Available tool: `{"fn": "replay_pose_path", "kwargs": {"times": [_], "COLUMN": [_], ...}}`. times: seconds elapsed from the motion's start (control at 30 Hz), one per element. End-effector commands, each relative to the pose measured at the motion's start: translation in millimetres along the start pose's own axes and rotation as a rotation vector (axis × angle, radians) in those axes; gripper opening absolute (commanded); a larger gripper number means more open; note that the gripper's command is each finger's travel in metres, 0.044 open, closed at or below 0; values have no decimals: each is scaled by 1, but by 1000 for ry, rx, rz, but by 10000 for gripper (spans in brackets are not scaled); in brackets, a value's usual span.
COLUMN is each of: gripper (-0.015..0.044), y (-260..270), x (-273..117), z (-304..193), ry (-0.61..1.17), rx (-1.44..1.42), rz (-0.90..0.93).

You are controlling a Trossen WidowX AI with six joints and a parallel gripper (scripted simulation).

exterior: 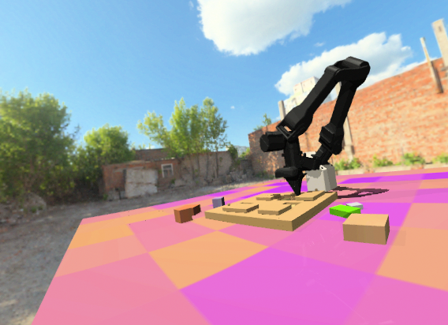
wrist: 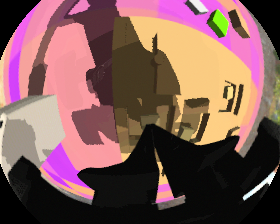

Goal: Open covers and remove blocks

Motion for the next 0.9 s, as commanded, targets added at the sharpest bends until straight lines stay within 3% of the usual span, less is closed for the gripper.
{"fn": "replay_pose_path", "kwargs": {"times": [0.0,0.7,0.87], "gripper": [0,0,131], "y": [1,-2,-2], "x": [1,-11,-22], "z": [-2,1,0], "ry": [0,0,-2], "rx": [-4,-3,1], "rz": [1,1,2]}}
Point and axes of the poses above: the point midway between the two fingers, 35 mm back from their tips, its own x axis out along the fingers, its own y axis across the jaws, z = x × y, the point moved 2 cm from there along -x, back along the fingers, and after that the axes turned 15 degrees about -x, right-handed, at the moved point
